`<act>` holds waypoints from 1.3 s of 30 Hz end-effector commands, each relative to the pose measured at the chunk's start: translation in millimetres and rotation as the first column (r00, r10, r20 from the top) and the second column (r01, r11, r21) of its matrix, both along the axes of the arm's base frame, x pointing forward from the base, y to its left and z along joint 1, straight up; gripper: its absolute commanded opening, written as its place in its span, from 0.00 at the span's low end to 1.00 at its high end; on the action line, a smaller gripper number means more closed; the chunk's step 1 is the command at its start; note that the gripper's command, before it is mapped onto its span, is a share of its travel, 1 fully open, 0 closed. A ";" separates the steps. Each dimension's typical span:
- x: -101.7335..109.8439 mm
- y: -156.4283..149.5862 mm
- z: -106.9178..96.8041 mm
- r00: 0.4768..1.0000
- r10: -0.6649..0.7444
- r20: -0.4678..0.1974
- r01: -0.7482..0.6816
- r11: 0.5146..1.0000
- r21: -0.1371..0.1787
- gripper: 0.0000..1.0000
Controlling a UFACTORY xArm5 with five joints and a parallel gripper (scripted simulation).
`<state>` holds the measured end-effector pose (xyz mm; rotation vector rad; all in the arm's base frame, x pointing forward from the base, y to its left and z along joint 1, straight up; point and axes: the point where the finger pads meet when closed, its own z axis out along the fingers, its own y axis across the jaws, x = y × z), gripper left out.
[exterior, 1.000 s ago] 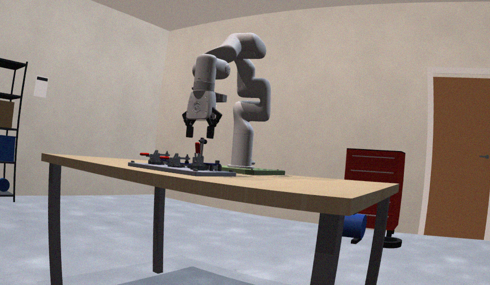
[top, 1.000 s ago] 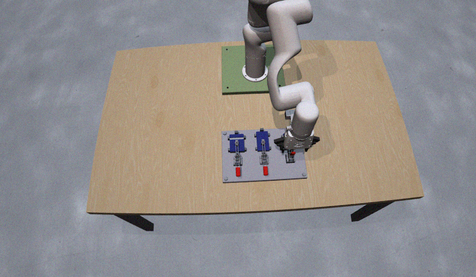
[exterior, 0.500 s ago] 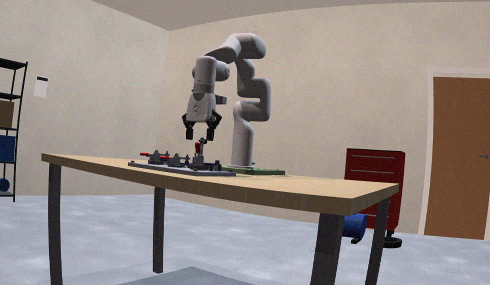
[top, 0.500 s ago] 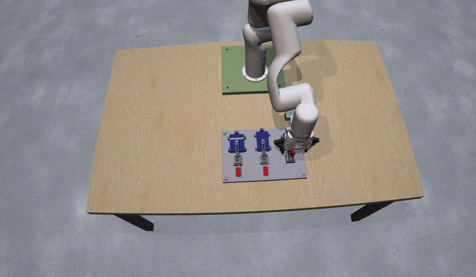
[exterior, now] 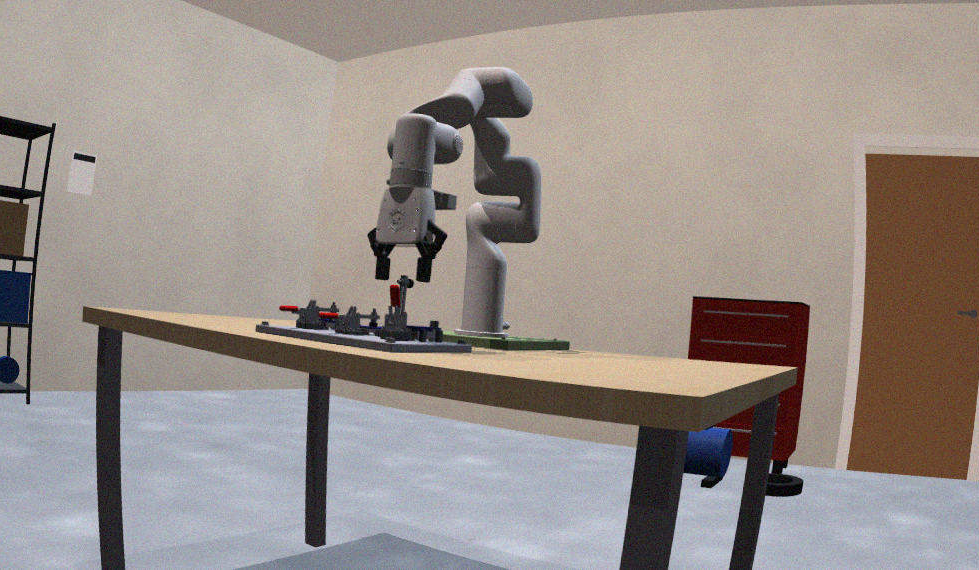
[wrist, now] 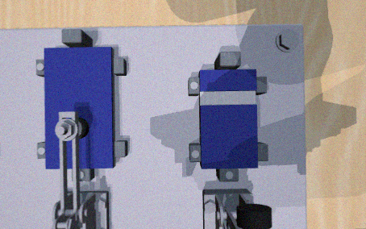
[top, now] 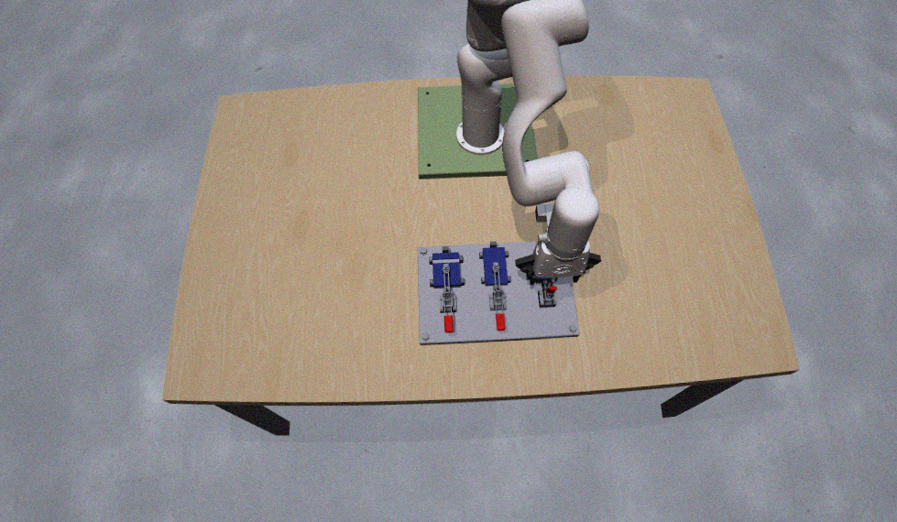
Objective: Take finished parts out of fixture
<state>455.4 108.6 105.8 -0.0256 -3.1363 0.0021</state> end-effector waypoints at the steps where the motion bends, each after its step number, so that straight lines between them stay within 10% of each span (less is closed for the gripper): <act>1: -8.0 0.5 1.8 1.000 0.000 0.005 0.000 1.000 0.001 1.00; 39: -65.1 1.3 1.2 1.000 0.000 0.005 0.000 1.000 0.001 1.00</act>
